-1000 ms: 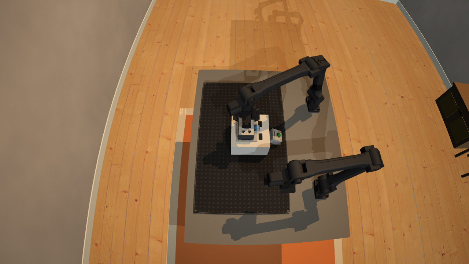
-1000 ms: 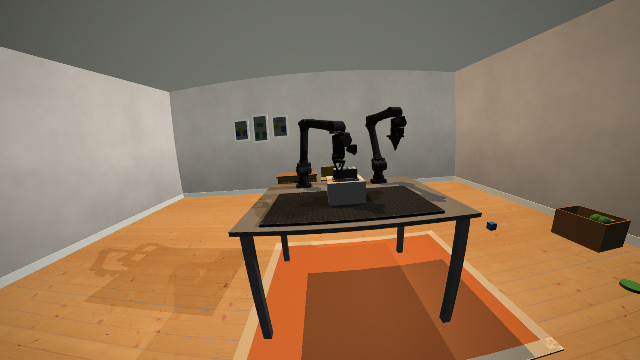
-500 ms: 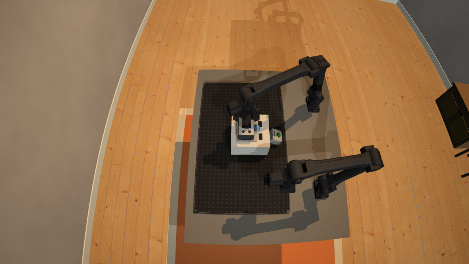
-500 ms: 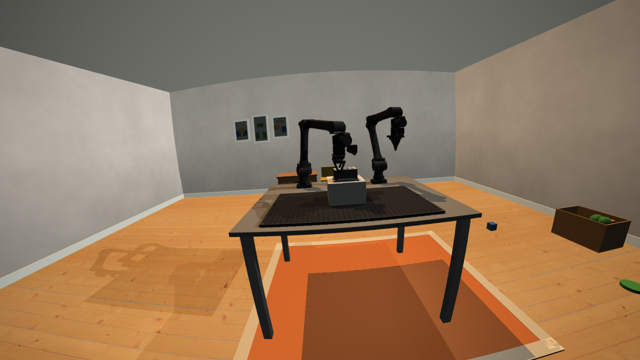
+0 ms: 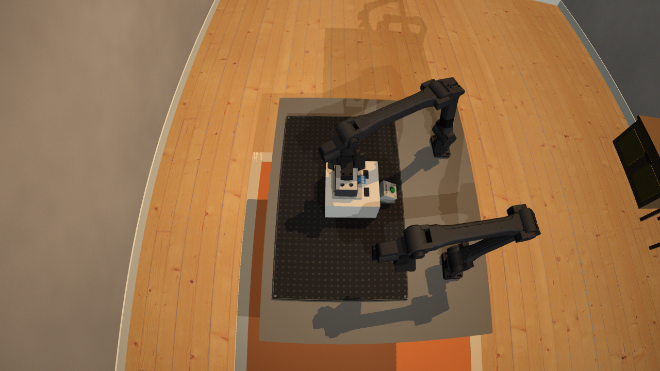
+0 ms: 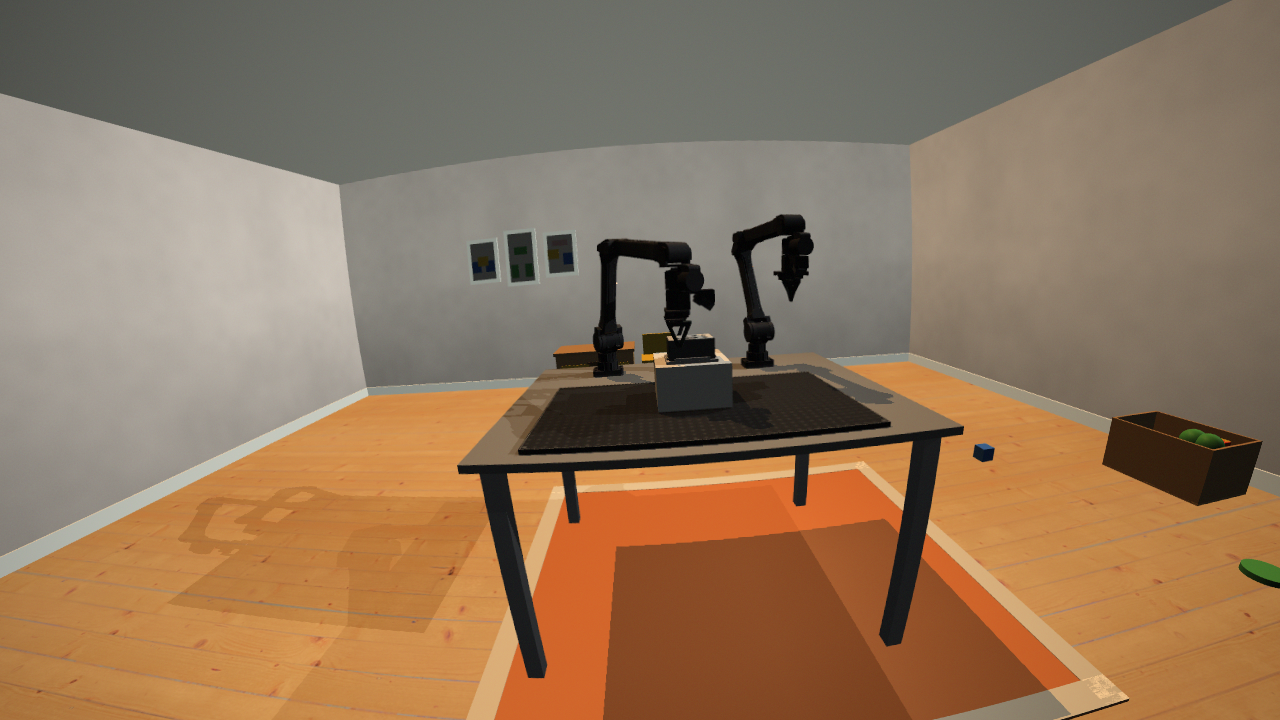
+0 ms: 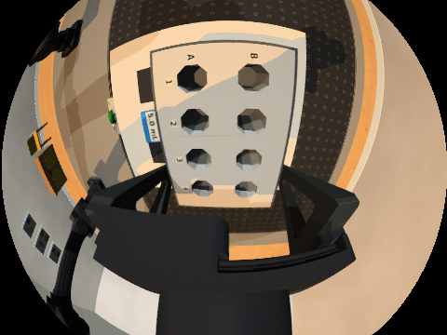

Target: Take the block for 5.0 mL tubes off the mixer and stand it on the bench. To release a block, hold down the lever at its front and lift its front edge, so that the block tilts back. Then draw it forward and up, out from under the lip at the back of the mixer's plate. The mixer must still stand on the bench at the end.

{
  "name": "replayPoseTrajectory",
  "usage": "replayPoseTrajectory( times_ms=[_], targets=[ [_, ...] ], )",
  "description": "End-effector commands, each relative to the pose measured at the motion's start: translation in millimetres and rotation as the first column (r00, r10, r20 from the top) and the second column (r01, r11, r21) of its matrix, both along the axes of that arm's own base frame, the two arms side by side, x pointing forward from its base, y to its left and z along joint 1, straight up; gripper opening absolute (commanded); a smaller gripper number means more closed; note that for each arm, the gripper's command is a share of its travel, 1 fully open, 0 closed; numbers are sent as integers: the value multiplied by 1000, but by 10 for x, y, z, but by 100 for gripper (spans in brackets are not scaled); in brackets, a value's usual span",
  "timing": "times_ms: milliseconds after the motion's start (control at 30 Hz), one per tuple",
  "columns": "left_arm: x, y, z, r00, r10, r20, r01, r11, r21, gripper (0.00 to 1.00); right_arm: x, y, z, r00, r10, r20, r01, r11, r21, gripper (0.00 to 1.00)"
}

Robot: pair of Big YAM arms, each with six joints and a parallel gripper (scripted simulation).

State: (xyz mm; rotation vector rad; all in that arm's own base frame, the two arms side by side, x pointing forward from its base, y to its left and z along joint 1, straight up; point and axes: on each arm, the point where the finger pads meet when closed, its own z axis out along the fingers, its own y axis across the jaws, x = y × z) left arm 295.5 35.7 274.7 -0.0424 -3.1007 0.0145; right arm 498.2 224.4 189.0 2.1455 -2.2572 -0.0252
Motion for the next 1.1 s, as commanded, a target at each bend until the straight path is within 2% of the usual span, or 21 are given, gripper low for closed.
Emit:
replayPoseTrajectory(
  times_ms=[0,700,1067],
  targets=[
    [105,40,145,999,14,40,-14,1000,6,0,83,85,294,998,7,57,-9,1000,25,100],
    [149,46,222,998,13,56,-13,1000,8,0,-66,28,68,1000,9,5,-9,1000,2,100],
    [128,43,182,999,12,45,-13,1000,7,0,12,64,177,999,9,32,-9,1000,14,100]
  ],
)
